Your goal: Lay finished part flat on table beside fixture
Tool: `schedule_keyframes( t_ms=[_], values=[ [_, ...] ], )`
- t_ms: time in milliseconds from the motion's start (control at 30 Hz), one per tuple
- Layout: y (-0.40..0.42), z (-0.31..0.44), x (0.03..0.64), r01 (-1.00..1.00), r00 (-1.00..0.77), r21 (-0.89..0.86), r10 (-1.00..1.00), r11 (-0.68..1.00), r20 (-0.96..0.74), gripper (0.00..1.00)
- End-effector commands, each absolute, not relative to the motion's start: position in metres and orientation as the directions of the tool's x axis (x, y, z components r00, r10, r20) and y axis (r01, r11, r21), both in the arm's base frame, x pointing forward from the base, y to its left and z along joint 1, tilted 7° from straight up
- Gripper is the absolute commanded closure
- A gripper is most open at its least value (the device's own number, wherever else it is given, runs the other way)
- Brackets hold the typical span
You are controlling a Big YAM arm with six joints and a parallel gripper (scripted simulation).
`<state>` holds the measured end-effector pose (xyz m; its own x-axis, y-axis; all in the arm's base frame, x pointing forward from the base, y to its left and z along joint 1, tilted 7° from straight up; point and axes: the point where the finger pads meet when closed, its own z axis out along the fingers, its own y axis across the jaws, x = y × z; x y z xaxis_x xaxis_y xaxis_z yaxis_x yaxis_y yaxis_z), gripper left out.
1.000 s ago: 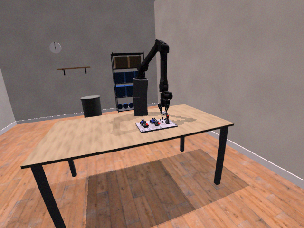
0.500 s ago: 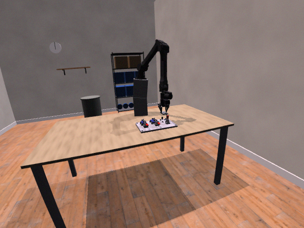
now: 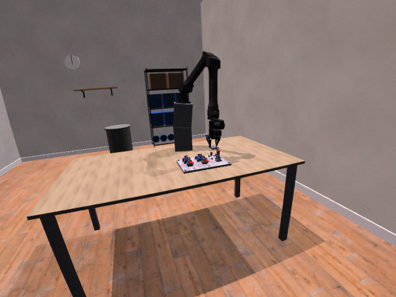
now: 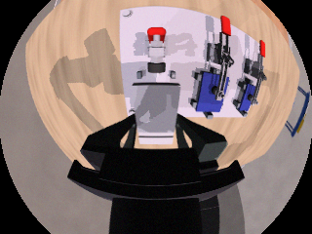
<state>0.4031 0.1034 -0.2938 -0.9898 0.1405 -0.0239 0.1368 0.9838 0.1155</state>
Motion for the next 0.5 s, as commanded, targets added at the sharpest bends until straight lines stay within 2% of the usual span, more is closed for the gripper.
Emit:
schedule_keyframes(
  t_ms=[0,467],
  values=[
    [0.0992,-0.2825,0.4106,0.137,-0.989,0.123,0.143,0.983,-0.038,1.00],
    [0.1075,-0.2820,0.4113,0.136,-0.989,0.124,0.142,0.983,-0.039,1.00]
  ],
)
